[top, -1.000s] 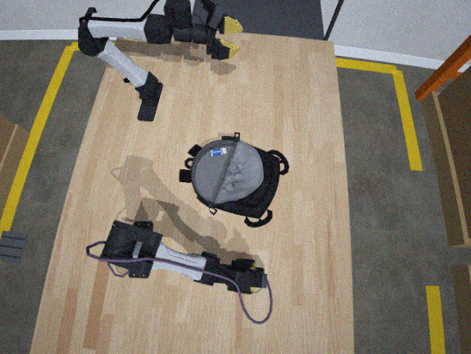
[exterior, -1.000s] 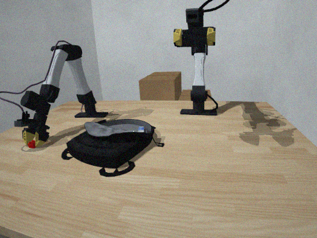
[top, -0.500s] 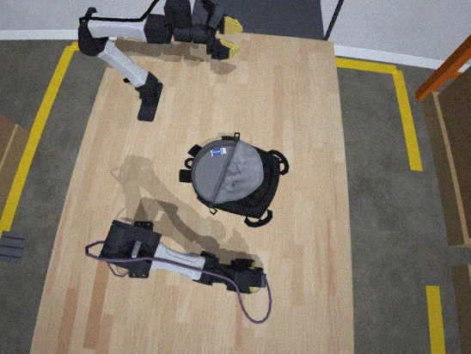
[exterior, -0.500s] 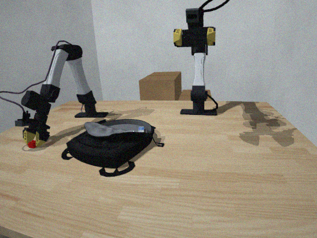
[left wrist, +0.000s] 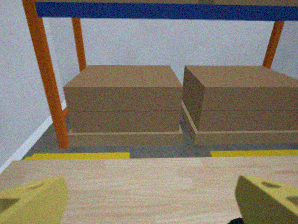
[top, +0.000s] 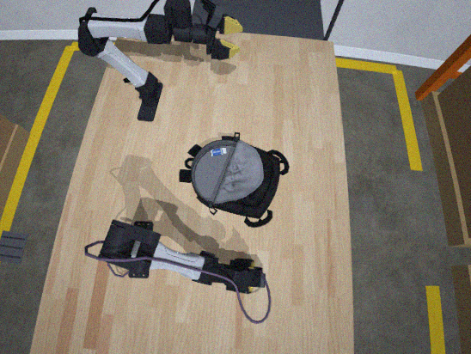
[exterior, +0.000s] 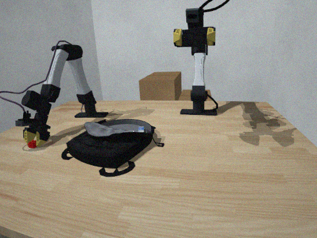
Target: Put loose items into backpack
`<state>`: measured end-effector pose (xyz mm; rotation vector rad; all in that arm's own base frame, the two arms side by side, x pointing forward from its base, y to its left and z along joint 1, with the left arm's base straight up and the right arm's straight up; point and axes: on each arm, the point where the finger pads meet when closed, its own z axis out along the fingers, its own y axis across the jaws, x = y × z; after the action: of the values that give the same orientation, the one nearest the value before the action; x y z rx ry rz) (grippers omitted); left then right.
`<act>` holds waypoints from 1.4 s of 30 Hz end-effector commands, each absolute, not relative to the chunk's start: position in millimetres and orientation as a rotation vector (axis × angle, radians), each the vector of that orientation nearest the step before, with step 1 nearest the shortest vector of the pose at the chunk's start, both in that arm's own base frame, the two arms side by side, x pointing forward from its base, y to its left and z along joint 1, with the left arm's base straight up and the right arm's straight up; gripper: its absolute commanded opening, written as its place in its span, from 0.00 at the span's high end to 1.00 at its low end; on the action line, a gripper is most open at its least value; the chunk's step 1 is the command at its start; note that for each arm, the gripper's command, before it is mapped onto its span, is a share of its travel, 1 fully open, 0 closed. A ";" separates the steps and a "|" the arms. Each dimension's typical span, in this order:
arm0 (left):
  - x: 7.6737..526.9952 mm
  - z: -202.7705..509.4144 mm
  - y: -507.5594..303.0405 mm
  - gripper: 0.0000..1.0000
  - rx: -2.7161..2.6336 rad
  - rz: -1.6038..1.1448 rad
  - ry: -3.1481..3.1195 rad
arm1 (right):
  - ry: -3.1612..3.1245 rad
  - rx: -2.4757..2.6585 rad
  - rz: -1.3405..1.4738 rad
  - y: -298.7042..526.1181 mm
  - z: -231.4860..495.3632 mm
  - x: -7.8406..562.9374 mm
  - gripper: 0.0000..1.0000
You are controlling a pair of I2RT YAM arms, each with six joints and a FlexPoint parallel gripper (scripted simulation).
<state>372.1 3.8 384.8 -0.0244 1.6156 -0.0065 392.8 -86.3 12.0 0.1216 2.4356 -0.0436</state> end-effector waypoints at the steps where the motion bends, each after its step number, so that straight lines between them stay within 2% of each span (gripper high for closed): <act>1: 370.7 400.6 3.6 0.10 -0.017 -0.011 1.572 | 2.370 0.112 -0.062 -91.5 34.2 403.3 0.40; 42: 370.7 400.6 3.6 0.10 -0.017 -0.011 1.572 | 2.377 0.114 -0.060 -88.9 33.6 400.8 0.40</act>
<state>372.1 3.8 384.8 -0.0244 1.6156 -0.0065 389.9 -85.6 11.6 0.1216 2.4363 -0.0435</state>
